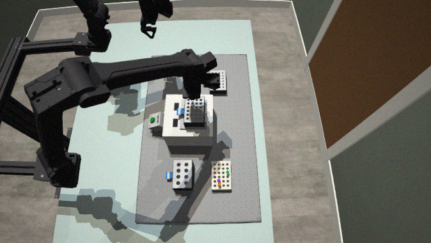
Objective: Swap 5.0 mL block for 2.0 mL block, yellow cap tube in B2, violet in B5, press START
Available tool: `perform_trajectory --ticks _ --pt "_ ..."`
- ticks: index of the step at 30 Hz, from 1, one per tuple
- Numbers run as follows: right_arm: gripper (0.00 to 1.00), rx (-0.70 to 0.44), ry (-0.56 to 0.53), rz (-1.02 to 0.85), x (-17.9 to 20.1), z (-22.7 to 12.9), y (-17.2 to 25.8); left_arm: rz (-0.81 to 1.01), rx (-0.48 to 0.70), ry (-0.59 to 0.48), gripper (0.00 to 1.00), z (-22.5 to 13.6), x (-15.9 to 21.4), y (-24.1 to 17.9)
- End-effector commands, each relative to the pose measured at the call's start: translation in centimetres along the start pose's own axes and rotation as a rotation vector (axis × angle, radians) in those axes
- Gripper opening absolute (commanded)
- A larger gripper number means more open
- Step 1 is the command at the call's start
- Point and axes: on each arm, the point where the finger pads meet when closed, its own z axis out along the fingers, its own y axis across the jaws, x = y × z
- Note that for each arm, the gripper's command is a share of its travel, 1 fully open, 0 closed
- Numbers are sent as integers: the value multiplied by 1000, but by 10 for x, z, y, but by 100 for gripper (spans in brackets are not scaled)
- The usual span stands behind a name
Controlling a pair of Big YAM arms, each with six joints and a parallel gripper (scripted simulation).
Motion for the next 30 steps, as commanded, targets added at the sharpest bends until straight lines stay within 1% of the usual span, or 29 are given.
perform_trajectory --ticks 1,6,9,21,30 --pt "9 4 2 -17 -1 13 5 -24 -5 -50 100 -16 -23 7" --pt "9 3 3 -29 4 15 11 -23 -5 -50 100 -16 -23 7" --pt "9 -8 -12 -26 -3 12 15 -23 -5 -49 100 -16 -23 7" --pt "9 -32 -44 -18 -16 -24 17 -22 -5 -46 100 -16 -22 7" --pt "9 -40 -54 -15 -12 -23 14 -22 -4 -45 100 -16 -22 6"
